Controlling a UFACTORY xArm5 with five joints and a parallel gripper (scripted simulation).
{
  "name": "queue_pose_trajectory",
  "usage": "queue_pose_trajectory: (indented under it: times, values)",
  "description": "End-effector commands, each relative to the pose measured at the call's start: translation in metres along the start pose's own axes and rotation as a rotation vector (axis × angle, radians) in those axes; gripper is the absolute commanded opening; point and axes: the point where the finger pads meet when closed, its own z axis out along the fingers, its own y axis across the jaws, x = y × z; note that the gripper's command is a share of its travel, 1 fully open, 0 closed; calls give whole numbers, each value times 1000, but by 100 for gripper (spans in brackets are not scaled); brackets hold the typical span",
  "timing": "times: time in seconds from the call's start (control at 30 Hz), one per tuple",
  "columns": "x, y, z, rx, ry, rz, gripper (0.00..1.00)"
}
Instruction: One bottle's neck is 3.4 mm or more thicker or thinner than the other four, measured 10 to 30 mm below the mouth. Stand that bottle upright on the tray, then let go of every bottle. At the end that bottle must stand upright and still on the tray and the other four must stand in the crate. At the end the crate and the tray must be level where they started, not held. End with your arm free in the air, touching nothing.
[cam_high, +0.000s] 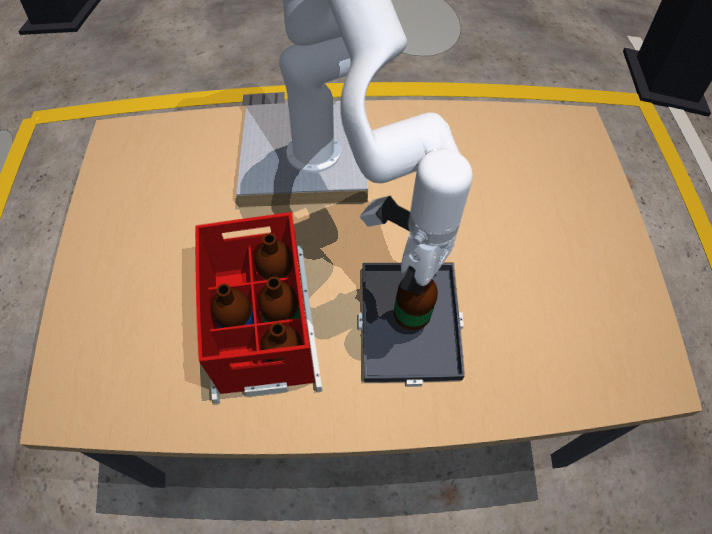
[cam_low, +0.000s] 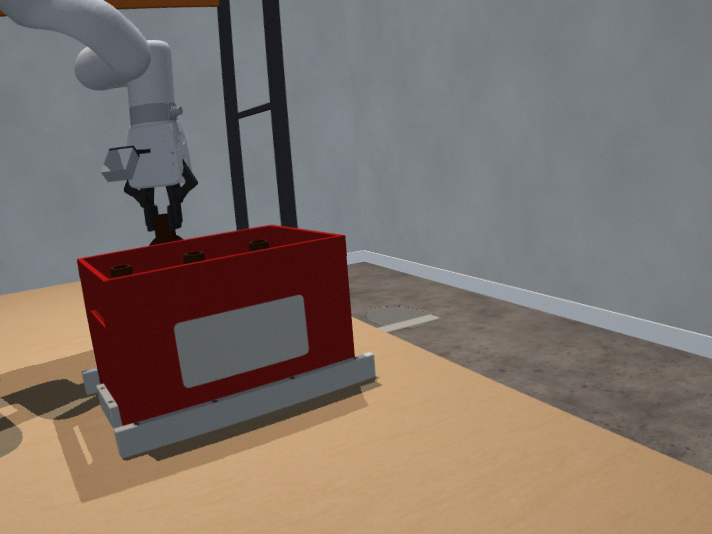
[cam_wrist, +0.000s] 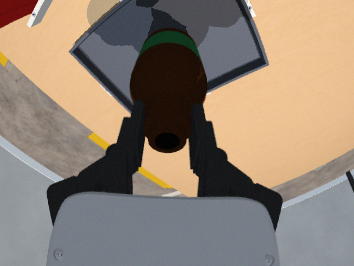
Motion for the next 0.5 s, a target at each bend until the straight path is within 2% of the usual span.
queue_pose_trajectory:
  times: [0.0,0.47]
  values:
    - [-1,-1,4,2,-4,0,0]
    - [-1,-1,12,2,-4,0,0]
